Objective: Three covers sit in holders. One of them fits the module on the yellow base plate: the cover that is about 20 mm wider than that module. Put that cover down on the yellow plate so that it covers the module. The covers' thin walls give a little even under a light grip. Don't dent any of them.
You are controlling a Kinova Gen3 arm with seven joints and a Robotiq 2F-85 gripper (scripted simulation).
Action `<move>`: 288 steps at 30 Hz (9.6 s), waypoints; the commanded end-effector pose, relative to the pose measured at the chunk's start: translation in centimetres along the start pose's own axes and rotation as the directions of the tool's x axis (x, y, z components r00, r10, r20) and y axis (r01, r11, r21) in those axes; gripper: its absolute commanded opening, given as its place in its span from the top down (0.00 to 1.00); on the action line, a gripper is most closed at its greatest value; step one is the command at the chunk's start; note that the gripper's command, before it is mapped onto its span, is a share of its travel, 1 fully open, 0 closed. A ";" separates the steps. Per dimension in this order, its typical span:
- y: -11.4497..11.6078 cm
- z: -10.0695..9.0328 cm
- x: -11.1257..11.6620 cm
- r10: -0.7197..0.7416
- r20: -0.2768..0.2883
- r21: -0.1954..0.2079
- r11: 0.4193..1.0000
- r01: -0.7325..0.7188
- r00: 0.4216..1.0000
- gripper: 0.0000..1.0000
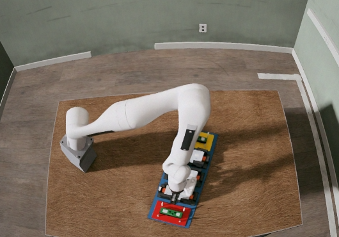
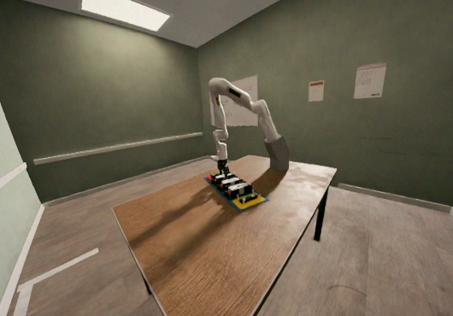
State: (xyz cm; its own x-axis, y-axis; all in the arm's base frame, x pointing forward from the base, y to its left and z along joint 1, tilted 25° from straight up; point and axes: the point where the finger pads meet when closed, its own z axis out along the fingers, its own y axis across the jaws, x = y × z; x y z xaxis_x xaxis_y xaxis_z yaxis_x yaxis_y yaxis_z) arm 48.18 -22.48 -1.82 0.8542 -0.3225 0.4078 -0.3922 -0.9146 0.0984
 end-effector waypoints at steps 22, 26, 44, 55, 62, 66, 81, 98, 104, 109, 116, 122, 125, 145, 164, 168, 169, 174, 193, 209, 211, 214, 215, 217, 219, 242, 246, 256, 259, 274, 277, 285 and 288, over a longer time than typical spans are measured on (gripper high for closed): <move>0.0 1.0 0.1 0.000 -0.001 0.000 1.000 0.000 1.000 0.30; 0.0 1.0 0.1 0.000 -0.001 0.000 1.000 0.000 1.000 0.30; 0.0 1.0 0.1 0.000 -0.001 0.000 1.000 0.000 1.000 0.30; 0.0 1.0 0.1 0.000 -0.001 0.000 1.000 0.000 1.000 1.00; 0.0 1.0 0.1 0.000 -0.001 0.000 1.000 0.000 1.000 1.00; 0.0 1.0 0.1 0.000 -0.001 0.000 1.000 0.000 1.000 1.00; 0.0 1.0 0.1 0.000 -0.002 0.000 1.000 0.000 1.000 1.00; 0.0 1.0 0.1 0.000 -0.002 0.000 1.000 0.000 1.000 1.00; 0.0 1.0 0.1 0.000 -0.002 0.000 1.000 0.000 1.000 1.00; 0.0 1.0 0.1 0.000 -0.002 0.000 1.000 0.000 1.000 0.00; 0.0 1.0 0.1 0.000 -0.002 0.000 1.000 0.000 1.000 0.00; 0.0 1.0 0.1 0.000 -0.002 0.000 1.000 0.000 1.000 0.00; 0.0 1.0 0.1 0.000 -0.002 0.000 1.000 0.000 1.000 0.00; 0.0 -2.6 0.1 0.000 -0.001 0.000 1.000 0.000 1.000 0.00; 0.0 -9.3 0.0 0.000 -0.002 0.000 1.000 0.000 1.000 0.00; 0.0 -10.5 0.0 0.000 -0.001 0.000 1.000 0.000 1.000 0.00; 0.0 -10.5 0.0 0.000 -0.001 0.000 1.000 0.000 1.000 0.00; 0.0 -10.2 0.1 -0.001 -0.020 -0.003 1.000 0.001 1.000 0.00; 0.0 -9.5 0.0 0.000 -0.004 0.000 1.000 0.000 1.000 0.00; 0.0 -9.1 0.1 0.000 -0.002 0.000 1.000 0.000 1.000 0.00; 0.0 -9.0 0.1 0.000 -0.002 0.000 1.000 0.000 1.000 0.00; 0.0 -8.9 0.1 0.000 -0.002 0.000 1.000 0.000 1.000 0.00; 0.0 -8.9 0.1 0.000 -0.002 0.000 1.000 0.000 1.000 0.00; 0.0 -8.9 0.1 0.000 -0.002 0.000 1.000 0.000 1.000 0.00; 0.0 -8.9 0.1 0.000 -0.002 0.000 1.000 0.000 1.000 0.00; 0.0 -7.8 0.1 0.000 -0.001 0.000 1.000 0.000 1.000 0.00; 0.0 -7.0 0.1 0.000 -0.001 0.000 1.000 0.000 1.000 0.00; 0.0 -6.0 0.1 0.000 -0.002 0.000 1.000 0.000 1.000 0.00; 0.0 -5.8 0.1 0.000 0.000 0.000 1.000 0.000 1.000 0.00; 0.0 -4.0 0.1 0.000 -0.001 0.000 1.000 0.000 1.000 0.00; 0.0 -3.8 0.1 0.000 -0.001 0.000 1.000 0.000 1.000 0.00; 0.0 -3.0 0.1 0.000 -0.001 0.000 1.000 0.000 1.000 0.00; 0.0 -3.0 0.1 0.000 -0.001 0.000 1.000 0.000 1.000 0.00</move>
State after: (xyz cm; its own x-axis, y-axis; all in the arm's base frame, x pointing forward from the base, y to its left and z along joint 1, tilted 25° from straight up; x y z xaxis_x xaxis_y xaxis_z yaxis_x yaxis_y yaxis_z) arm 47.15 -21.74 0.93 0.8543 -0.3225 0.4075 -0.3922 -0.9146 0.0984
